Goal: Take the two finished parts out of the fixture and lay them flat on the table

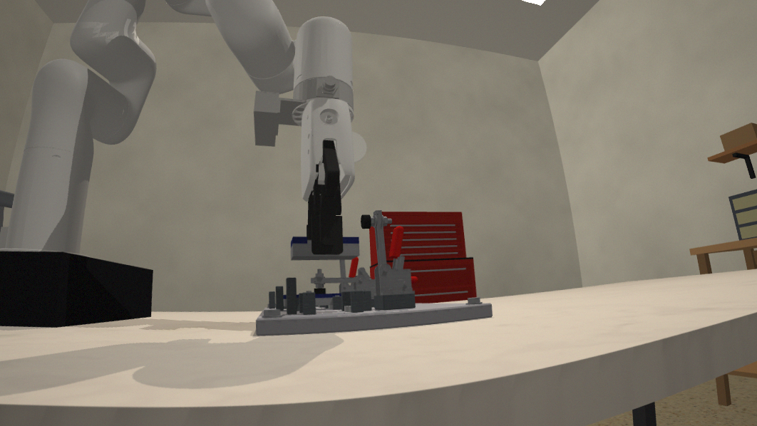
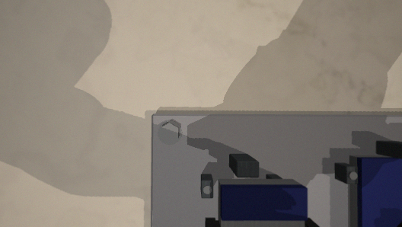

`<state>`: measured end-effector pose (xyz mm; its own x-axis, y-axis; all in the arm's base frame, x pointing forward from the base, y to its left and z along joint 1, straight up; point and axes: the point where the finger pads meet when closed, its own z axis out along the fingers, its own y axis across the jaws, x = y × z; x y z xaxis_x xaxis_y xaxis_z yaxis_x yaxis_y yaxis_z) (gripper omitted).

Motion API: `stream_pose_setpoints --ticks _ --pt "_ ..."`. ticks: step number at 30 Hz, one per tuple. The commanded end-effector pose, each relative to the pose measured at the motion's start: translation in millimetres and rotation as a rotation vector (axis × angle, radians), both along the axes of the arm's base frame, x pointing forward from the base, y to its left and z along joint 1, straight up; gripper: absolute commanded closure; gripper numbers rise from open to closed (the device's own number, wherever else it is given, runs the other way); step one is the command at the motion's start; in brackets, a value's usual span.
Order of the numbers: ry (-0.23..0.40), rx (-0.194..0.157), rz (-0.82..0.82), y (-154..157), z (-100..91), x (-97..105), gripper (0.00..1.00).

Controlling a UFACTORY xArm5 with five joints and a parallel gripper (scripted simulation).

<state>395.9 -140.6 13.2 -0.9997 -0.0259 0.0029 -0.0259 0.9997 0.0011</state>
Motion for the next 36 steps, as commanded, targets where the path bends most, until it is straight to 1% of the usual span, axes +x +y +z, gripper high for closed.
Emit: stream_pose_setpoints --ticks 1,8,36 --pt "-0.003 -0.001 0.000 -0.4 10.7 -0.9 1.00" --pt "-0.003 -0.001 0.000 -0.4 17.6 -2.5 1.00" --pt "-0.004 -0.001 0.000 -0.5 18.1 -2.6 1.00"
